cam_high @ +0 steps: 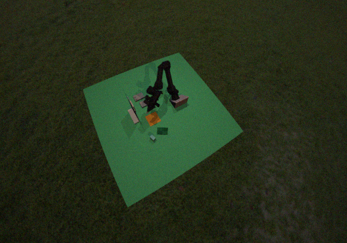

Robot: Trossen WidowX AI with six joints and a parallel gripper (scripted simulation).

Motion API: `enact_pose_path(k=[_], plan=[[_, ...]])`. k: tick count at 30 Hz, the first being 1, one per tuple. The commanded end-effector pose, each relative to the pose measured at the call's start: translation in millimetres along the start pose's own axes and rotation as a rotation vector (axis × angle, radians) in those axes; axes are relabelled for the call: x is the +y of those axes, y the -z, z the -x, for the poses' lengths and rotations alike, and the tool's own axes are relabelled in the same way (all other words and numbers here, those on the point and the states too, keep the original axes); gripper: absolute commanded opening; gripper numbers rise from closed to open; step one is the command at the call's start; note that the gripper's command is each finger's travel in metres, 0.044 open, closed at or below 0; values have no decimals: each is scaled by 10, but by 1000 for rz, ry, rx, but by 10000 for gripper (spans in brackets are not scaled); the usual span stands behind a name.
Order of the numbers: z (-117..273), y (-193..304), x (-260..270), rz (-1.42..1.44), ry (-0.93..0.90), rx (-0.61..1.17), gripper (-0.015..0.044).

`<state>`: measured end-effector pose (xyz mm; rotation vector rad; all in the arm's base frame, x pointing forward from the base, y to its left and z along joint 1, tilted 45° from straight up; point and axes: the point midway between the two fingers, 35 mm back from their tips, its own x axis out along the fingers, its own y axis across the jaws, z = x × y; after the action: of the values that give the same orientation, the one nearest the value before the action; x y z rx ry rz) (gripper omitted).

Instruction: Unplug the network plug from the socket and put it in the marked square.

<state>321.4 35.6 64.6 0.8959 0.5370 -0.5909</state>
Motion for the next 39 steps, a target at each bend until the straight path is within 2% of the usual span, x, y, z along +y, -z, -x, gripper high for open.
enact_pose_path(k=[1, 25, 39], plan=[[-61, 63, -58, -7, 62, -20, 0], [-246, 332, -398, 24, 316, -194, 0], [-326, 351, -508, 36, 340, -227, 0]])
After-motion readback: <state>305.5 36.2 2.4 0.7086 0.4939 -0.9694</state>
